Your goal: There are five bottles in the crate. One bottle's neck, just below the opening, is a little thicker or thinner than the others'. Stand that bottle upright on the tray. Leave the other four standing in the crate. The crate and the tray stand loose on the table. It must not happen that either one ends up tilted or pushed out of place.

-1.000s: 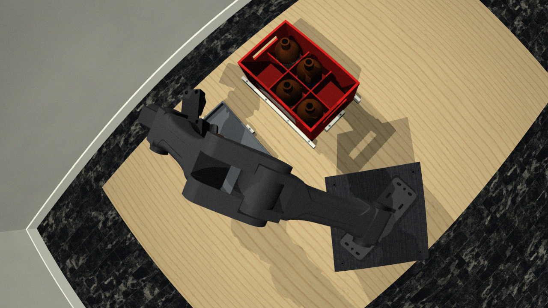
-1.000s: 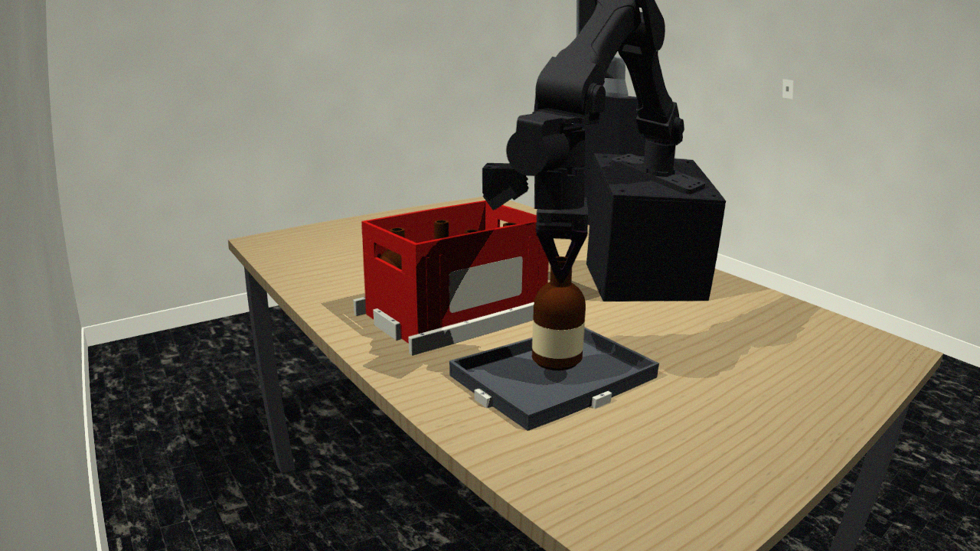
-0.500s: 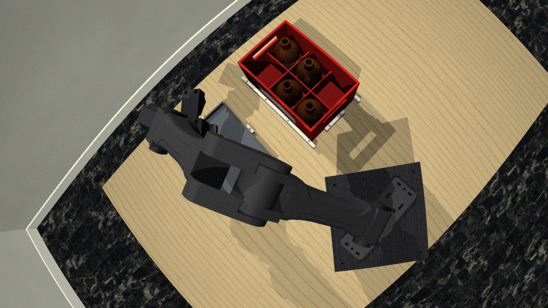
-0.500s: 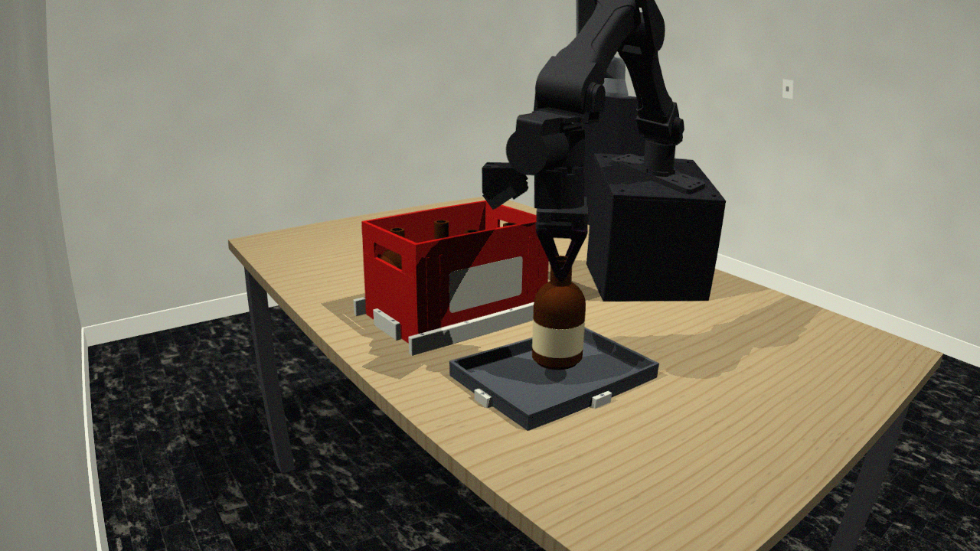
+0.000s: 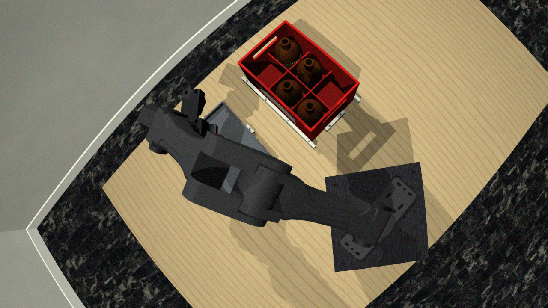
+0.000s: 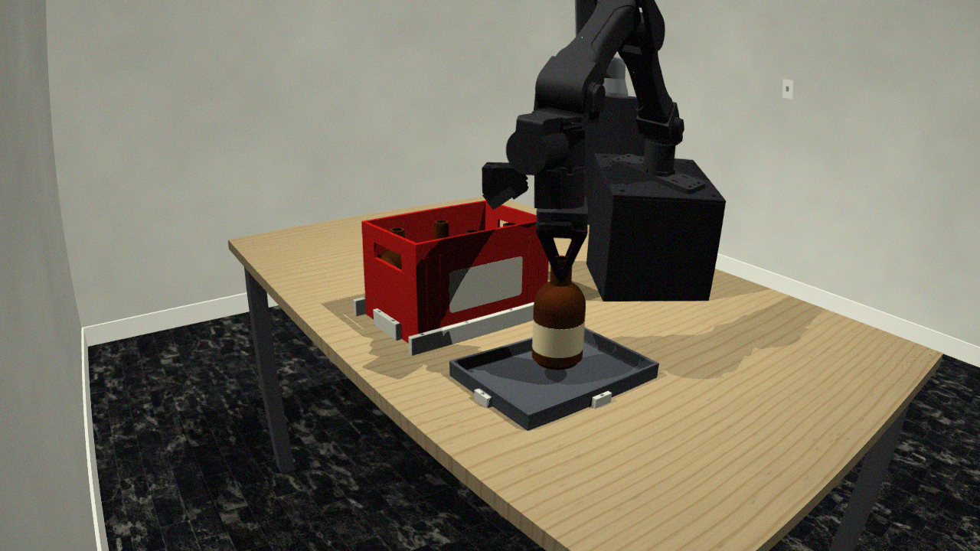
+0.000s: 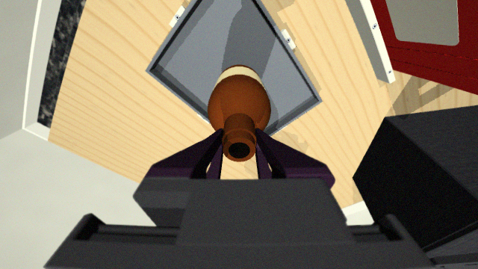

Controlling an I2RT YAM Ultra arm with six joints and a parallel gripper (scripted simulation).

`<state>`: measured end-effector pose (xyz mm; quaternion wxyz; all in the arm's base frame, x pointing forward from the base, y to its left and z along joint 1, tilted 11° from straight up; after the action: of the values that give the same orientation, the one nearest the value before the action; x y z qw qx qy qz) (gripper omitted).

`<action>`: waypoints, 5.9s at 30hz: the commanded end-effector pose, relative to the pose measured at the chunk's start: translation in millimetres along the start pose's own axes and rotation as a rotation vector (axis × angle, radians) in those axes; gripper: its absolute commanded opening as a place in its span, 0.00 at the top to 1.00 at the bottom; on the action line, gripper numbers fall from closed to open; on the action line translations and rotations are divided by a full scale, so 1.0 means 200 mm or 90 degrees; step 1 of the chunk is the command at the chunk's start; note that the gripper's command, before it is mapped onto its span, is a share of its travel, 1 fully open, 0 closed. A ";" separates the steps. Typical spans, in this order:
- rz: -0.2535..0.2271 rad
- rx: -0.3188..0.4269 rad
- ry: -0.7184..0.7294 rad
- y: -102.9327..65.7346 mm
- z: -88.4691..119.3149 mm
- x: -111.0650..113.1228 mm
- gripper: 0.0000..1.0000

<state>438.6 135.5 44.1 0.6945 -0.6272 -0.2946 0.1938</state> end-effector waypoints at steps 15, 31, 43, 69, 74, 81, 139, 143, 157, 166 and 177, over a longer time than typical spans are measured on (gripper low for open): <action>-0.029 -0.021 -0.005 -0.11 -0.01 0.07 1.00; -0.029 -0.021 -0.005 -0.11 -0.01 0.07 1.00; -0.035 -0.023 -0.005 -0.11 -0.01 0.08 1.00; -0.029 -0.021 -0.003 -0.07 -0.01 0.05 1.00; -0.029 -0.021 -0.003 -0.07 -0.01 0.05 1.00; -0.029 -0.021 -0.003 -0.07 -0.01 0.05 1.00; -0.024 -0.019 -0.002 -0.04 0.00 0.03 1.00; -0.024 -0.019 -0.002 -0.04 0.00 0.03 1.00; -0.026 -0.020 -0.003 -0.02 0.00 0.04 1.00; -0.032 -0.022 -0.005 -0.02 0.00 0.04 1.00; -0.025 -0.019 -0.002 0.02 0.00 0.02 1.00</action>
<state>439.0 136.9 31.0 0.6932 -0.6274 -0.3001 0.1892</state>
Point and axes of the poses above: the point where the finger pads meet when closed, its own y axis out along the fingers, its own x axis across the jaws, z = x × y, the point moved 4 cm from there along -y, back along the fingers
